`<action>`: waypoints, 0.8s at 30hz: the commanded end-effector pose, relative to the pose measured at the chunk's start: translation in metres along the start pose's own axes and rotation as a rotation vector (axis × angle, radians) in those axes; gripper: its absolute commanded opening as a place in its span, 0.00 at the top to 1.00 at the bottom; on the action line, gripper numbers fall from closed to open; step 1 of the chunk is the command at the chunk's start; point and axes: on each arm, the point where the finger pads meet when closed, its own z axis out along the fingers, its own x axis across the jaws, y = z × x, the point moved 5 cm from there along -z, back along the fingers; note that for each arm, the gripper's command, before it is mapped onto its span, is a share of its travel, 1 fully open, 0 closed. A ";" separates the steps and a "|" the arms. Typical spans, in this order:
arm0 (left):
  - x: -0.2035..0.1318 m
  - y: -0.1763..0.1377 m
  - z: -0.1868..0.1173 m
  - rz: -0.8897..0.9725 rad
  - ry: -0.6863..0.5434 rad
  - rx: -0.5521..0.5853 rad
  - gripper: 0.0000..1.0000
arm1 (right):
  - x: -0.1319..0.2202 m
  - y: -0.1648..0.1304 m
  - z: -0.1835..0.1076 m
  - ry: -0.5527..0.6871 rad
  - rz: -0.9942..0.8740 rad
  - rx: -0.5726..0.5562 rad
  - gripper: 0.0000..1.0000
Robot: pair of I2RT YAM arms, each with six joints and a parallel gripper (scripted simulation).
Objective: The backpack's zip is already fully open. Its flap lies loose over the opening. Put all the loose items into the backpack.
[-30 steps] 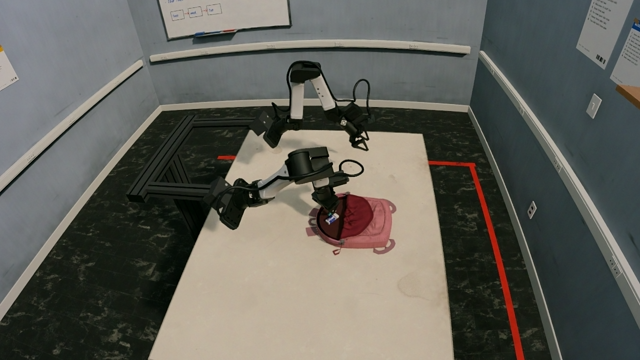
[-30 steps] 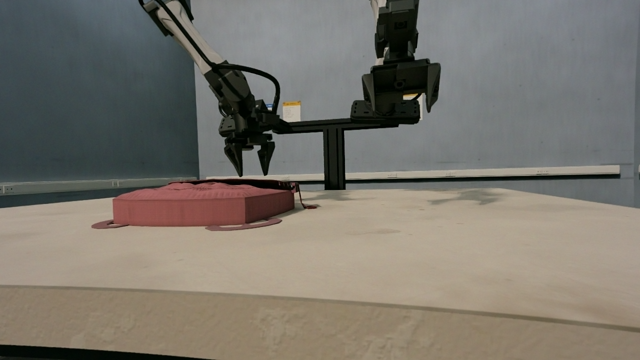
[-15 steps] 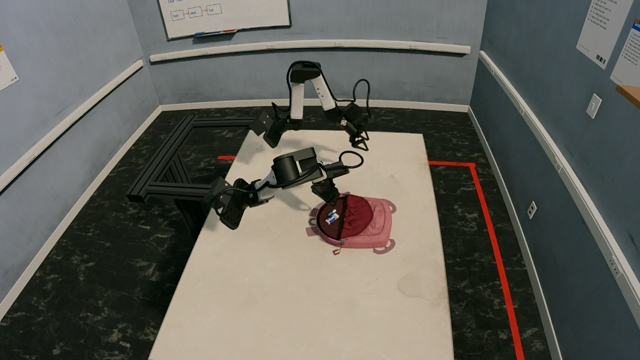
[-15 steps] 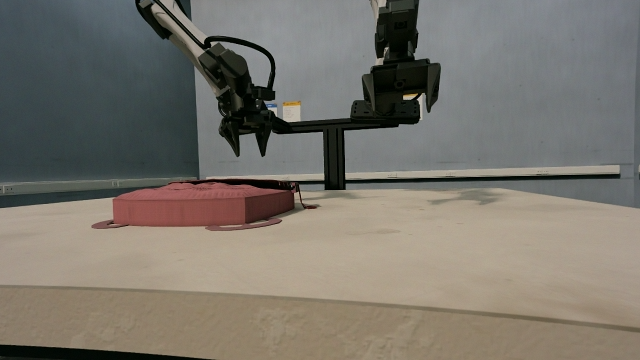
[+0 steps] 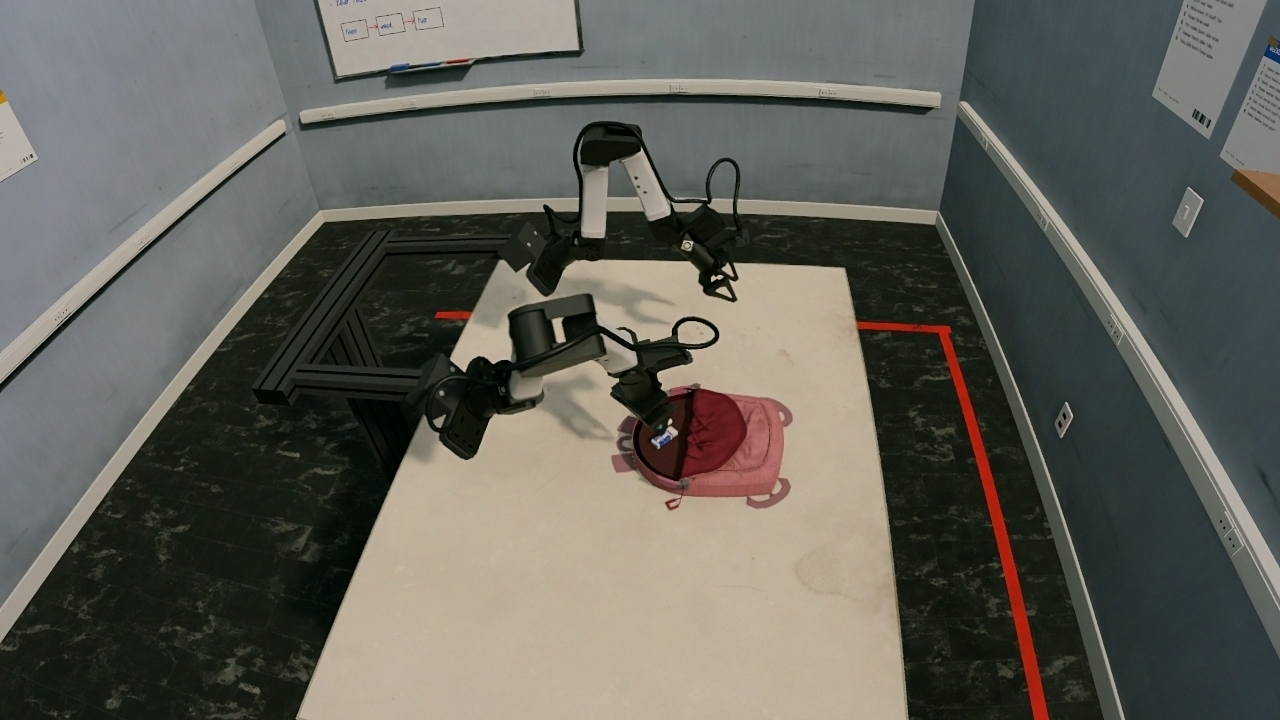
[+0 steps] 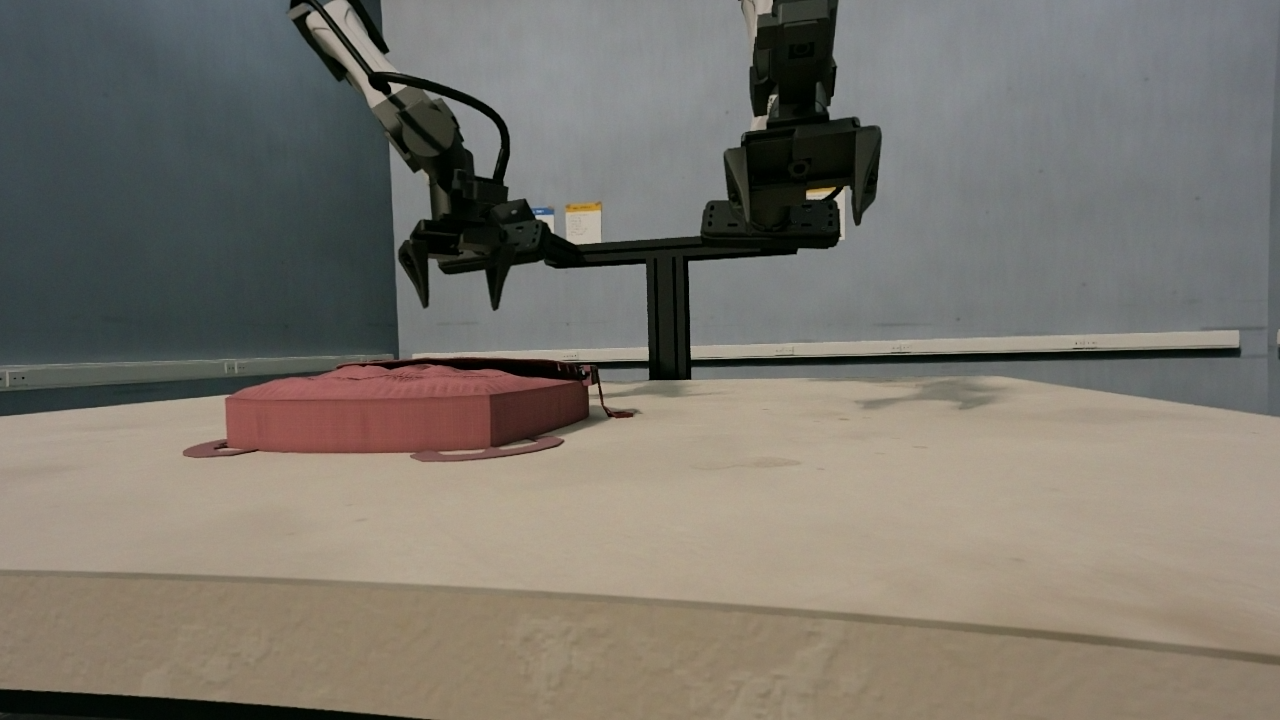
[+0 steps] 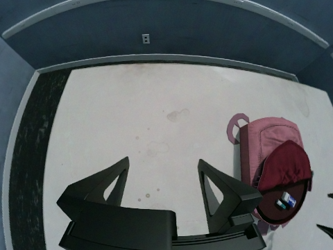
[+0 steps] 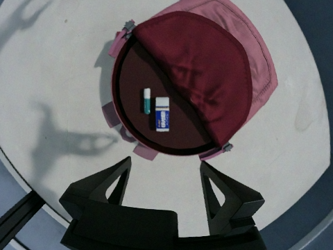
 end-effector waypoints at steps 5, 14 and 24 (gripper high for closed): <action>0.001 0.007 -0.003 0.003 0.002 -0.027 0.10 | -0.019 -0.024 -0.008 0.046 -0.042 -0.038 0.10; 0.001 0.007 -0.003 0.003 0.002 -0.027 0.10 | -0.062 -0.064 -0.016 0.033 -0.044 -0.056 0.10; 0.001 0.007 -0.003 0.003 0.002 -0.027 0.10 | -0.099 -0.104 -0.019 0.039 -0.047 -0.051 0.10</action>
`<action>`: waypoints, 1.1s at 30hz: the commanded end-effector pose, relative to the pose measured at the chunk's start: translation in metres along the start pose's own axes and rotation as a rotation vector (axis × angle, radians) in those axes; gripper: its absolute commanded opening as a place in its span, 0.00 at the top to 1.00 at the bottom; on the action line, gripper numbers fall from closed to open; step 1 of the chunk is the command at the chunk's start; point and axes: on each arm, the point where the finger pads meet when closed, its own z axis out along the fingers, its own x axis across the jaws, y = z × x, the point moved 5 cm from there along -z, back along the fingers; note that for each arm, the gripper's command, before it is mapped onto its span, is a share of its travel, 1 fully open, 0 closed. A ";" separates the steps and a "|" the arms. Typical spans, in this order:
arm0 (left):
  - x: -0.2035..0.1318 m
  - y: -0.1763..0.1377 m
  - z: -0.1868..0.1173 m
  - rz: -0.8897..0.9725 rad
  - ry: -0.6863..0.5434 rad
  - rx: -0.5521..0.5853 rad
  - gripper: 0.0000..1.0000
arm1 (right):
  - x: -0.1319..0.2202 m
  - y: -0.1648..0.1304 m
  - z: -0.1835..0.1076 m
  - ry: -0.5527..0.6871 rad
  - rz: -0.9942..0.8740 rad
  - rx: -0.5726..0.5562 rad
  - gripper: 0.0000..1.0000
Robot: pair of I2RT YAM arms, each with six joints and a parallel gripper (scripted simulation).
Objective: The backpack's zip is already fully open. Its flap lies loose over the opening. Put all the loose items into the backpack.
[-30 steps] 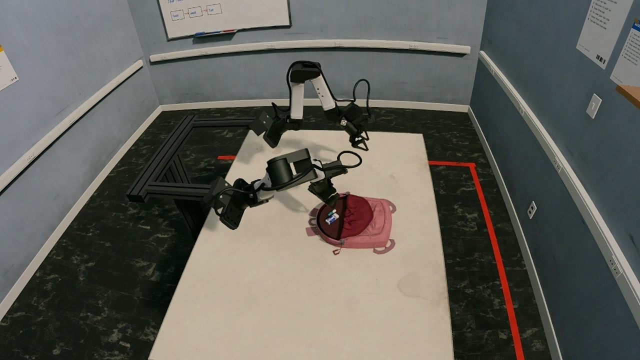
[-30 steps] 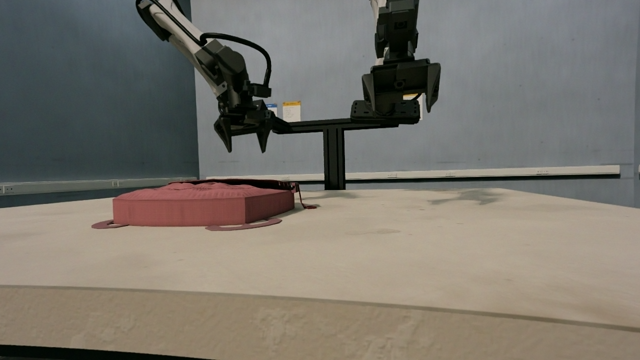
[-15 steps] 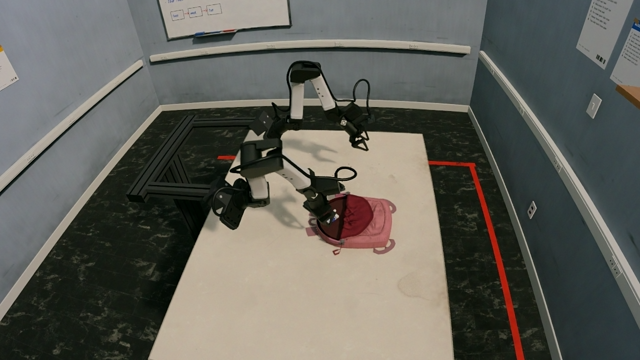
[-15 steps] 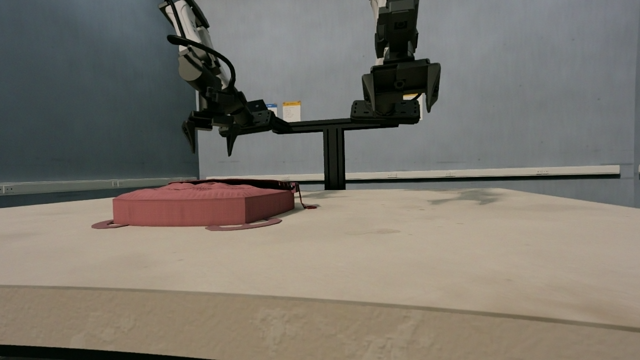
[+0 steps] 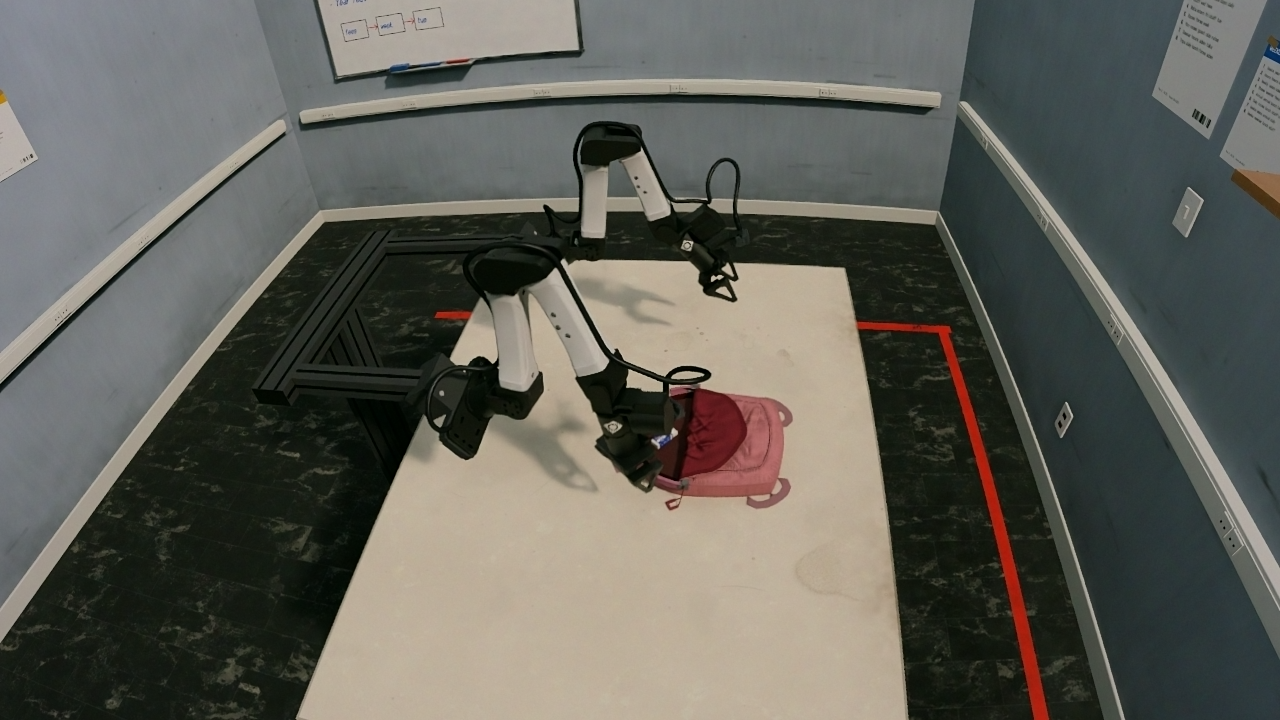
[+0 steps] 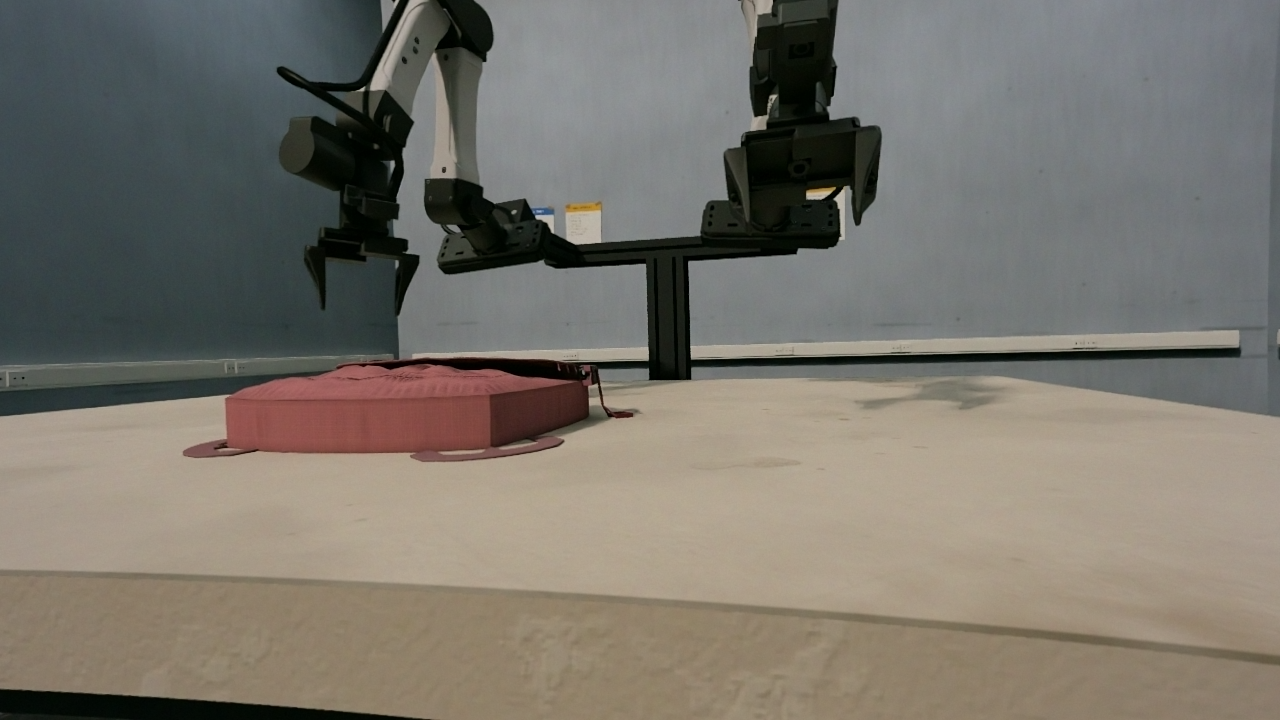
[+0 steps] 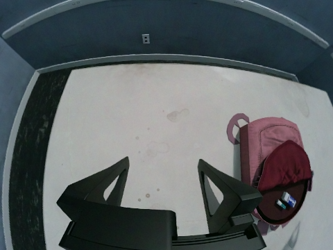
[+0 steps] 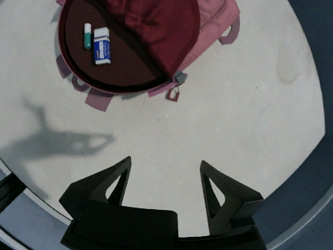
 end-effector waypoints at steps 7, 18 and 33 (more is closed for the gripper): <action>0.001 0.007 -0.003 0.003 0.002 -0.027 0.10 | -0.036 -0.025 -0.004 0.078 -0.038 -0.132 0.10; 0.001 0.007 -0.003 0.003 0.002 -0.027 0.10 | -0.050 0.009 -0.013 -0.051 0.257 -0.322 0.10; 0.001 0.007 -0.003 0.002 0.002 -0.027 0.10 | -0.074 0.054 -0.013 -0.220 0.709 -0.514 0.10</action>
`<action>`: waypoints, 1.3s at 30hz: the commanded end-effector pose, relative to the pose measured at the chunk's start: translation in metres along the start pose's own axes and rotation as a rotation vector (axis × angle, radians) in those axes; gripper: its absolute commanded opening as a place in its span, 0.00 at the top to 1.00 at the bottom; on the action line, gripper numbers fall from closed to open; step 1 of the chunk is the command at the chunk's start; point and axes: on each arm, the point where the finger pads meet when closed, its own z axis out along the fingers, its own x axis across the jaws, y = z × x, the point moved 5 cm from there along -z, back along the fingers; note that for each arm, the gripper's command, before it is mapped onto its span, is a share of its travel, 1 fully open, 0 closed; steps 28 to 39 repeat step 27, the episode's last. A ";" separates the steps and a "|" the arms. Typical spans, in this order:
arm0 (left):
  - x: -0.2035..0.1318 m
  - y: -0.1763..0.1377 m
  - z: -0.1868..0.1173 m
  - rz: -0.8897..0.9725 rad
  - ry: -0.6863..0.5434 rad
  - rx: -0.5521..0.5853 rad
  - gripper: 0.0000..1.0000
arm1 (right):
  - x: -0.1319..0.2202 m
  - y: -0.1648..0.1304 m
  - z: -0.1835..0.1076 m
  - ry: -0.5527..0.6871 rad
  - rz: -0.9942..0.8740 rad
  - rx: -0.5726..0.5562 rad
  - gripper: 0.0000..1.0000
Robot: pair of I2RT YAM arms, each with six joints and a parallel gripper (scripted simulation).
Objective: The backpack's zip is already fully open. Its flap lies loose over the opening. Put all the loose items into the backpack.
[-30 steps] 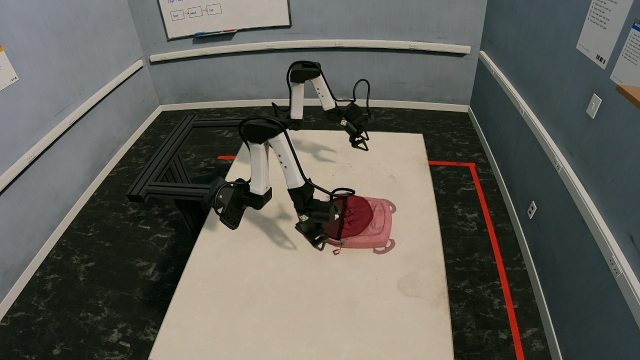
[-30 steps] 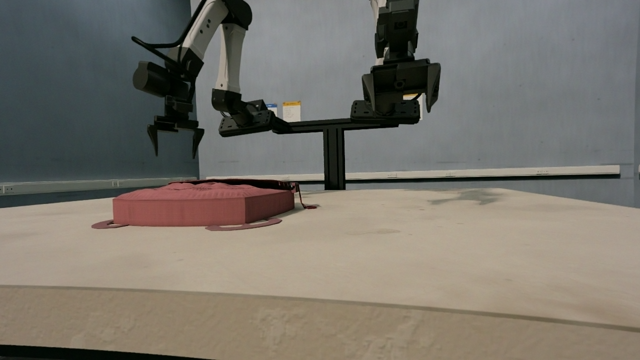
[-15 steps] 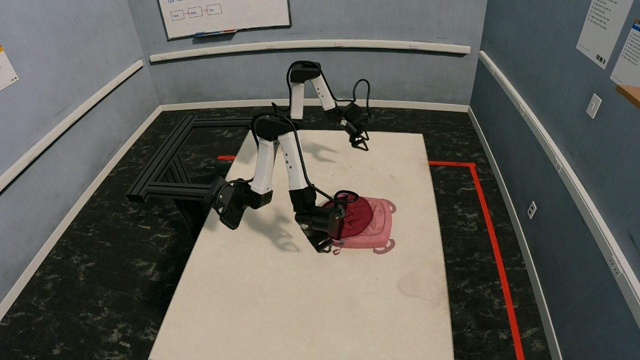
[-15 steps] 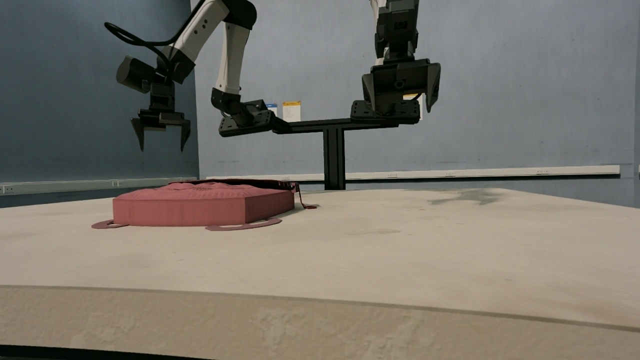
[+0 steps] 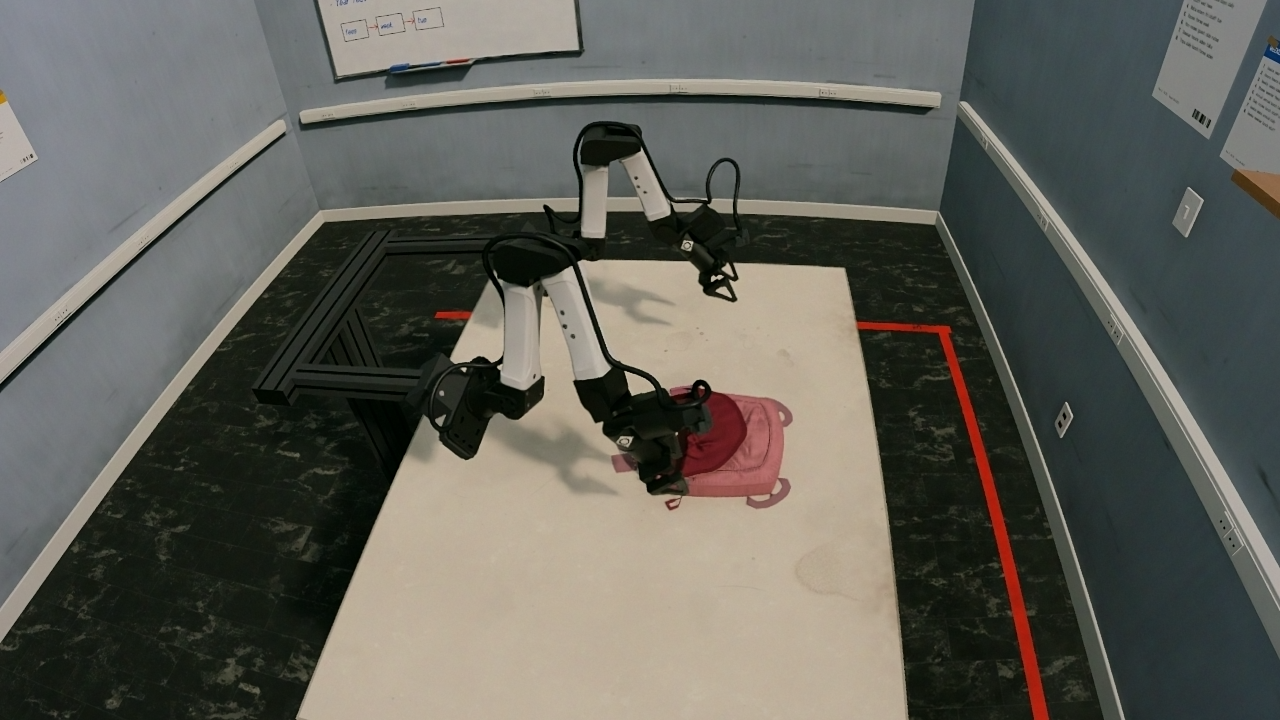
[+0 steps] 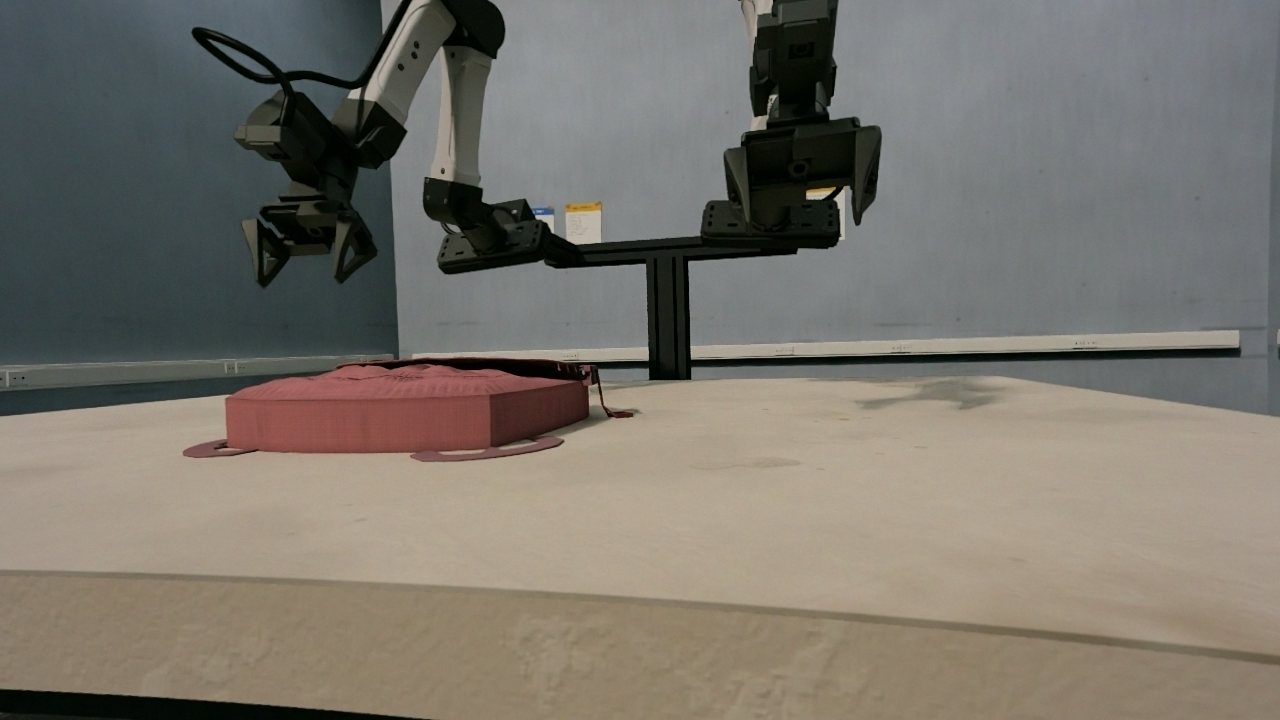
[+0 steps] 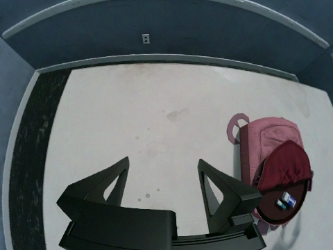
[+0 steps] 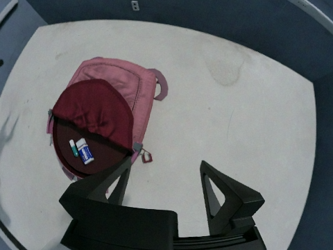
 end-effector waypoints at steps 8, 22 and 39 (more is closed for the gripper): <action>0.001 0.007 -0.003 0.002 0.002 -0.027 0.10 | -0.013 0.047 0.014 -0.192 0.203 -0.195 0.10; 0.001 0.007 -0.003 0.003 0.002 -0.027 0.10 | -0.015 0.048 0.014 -0.197 0.204 -0.192 0.10; 0.001 0.007 -0.003 0.003 0.002 -0.027 0.10 | -0.015 0.048 0.014 -0.197 0.204 -0.192 0.10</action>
